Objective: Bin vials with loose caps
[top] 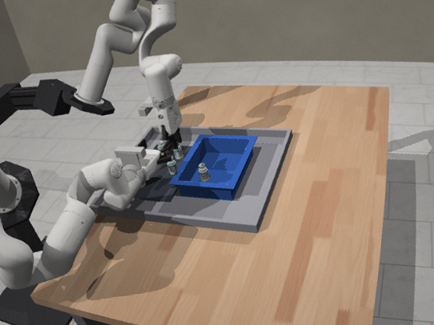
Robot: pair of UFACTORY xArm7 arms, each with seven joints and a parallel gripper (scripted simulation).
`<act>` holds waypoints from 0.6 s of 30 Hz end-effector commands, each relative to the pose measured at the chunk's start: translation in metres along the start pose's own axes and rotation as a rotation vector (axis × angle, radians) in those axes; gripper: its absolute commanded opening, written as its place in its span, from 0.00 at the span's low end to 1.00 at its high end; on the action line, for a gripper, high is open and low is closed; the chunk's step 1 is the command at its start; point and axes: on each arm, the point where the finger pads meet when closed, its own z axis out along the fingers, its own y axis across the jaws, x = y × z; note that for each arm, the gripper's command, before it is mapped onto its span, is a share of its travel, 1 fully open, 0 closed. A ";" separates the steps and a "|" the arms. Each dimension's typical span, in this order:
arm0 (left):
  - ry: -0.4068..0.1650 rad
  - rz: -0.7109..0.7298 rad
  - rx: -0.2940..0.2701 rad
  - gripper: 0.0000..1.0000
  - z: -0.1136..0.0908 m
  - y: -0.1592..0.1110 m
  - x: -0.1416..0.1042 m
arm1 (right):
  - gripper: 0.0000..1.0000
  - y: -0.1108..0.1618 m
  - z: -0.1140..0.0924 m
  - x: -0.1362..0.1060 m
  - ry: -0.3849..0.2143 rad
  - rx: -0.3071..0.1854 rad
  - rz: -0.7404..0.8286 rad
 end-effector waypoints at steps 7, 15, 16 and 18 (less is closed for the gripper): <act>-0.003 0.001 0.003 0.34 -0.002 -0.002 -0.001 | 1.00 0.000 0.000 0.002 0.004 0.001 -0.003; -0.003 0.001 0.003 0.32 -0.002 -0.002 -0.001 | 1.00 0.000 0.000 0.002 0.004 0.001 -0.003; -0.003 0.001 0.003 0.32 -0.002 -0.002 -0.001 | 1.00 0.000 0.000 0.002 0.004 0.001 -0.003; -0.003 0.001 0.003 0.32 -0.002 -0.002 -0.001 | 1.00 0.000 0.000 0.002 0.004 0.001 -0.003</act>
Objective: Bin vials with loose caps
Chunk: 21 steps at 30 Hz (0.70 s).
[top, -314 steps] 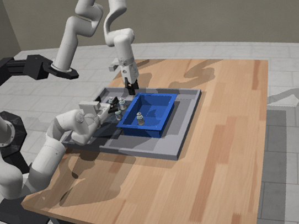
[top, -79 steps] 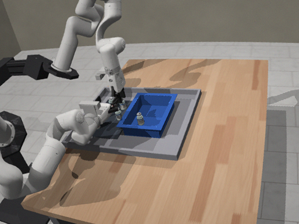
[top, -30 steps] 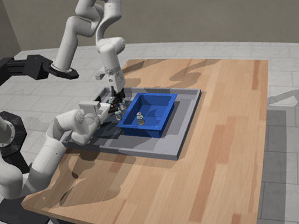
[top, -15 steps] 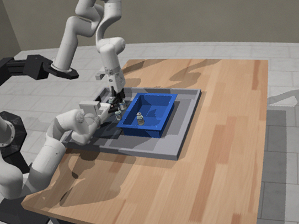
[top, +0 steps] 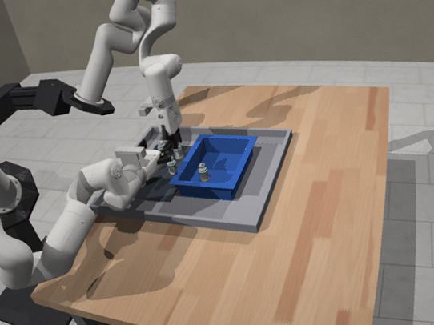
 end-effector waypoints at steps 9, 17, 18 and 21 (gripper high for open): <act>-0.003 0.001 0.003 0.32 -0.001 -0.002 0.000 | 1.00 -0.001 0.000 0.003 0.004 0.001 -0.003; -0.003 0.001 0.003 0.30 -0.001 -0.001 0.000 | 1.00 0.000 0.000 0.003 0.004 0.001 -0.003; -0.003 0.001 0.003 0.30 -0.001 -0.001 0.000 | 1.00 0.000 0.000 0.003 0.004 0.001 -0.003; -0.003 0.001 0.003 0.30 -0.001 -0.001 -0.001 | 1.00 0.000 0.001 0.003 0.004 0.001 -0.003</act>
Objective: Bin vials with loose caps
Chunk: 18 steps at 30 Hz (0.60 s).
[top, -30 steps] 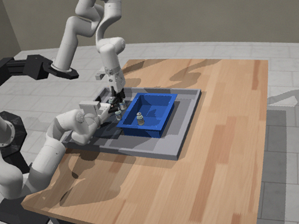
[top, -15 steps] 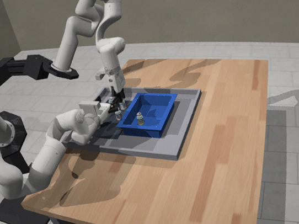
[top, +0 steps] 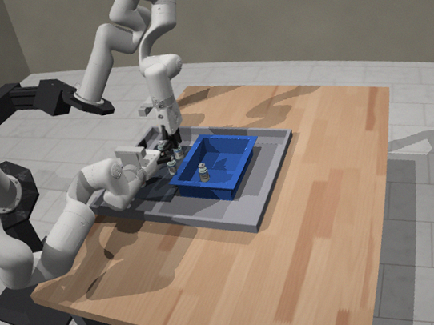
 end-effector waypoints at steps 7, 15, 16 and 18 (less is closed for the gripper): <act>-0.003 0.001 0.003 0.30 -0.002 -0.001 -0.001 | 1.00 0.000 0.001 0.002 0.004 0.001 -0.003; -0.003 0.001 0.003 0.28 -0.002 -0.001 -0.001 | 1.00 0.000 0.001 0.003 0.004 0.001 -0.003; -0.003 0.001 0.003 0.28 -0.002 -0.001 -0.001 | 1.00 0.000 0.001 0.003 0.004 0.001 -0.003; -0.003 0.001 0.003 0.28 -0.002 -0.001 -0.001 | 1.00 0.000 0.001 0.003 0.004 0.001 -0.003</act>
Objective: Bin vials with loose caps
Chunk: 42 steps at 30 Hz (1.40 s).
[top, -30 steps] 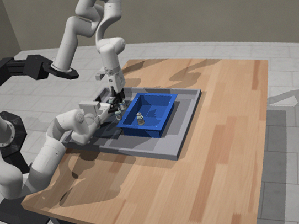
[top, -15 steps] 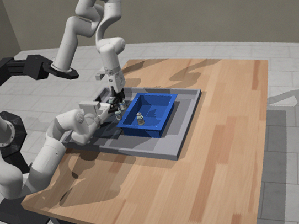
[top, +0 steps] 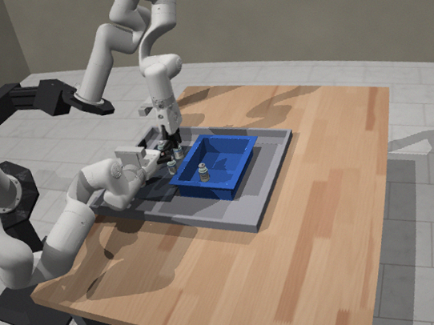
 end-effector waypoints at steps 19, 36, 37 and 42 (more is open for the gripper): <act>-0.003 0.001 0.003 0.26 -0.001 -0.002 -0.001 | 1.00 0.000 0.000 0.002 0.004 0.001 -0.003; -0.003 0.001 0.003 0.24 -0.001 -0.001 -0.001 | 1.00 0.000 0.000 0.003 0.004 0.001 -0.003; -0.003 0.001 0.003 0.24 -0.001 -0.001 -0.001 | 1.00 0.000 0.000 0.003 0.004 0.001 -0.003; -0.003 0.001 0.003 0.24 -0.001 -0.001 0.000 | 1.00 0.000 0.000 0.003 0.004 0.001 -0.003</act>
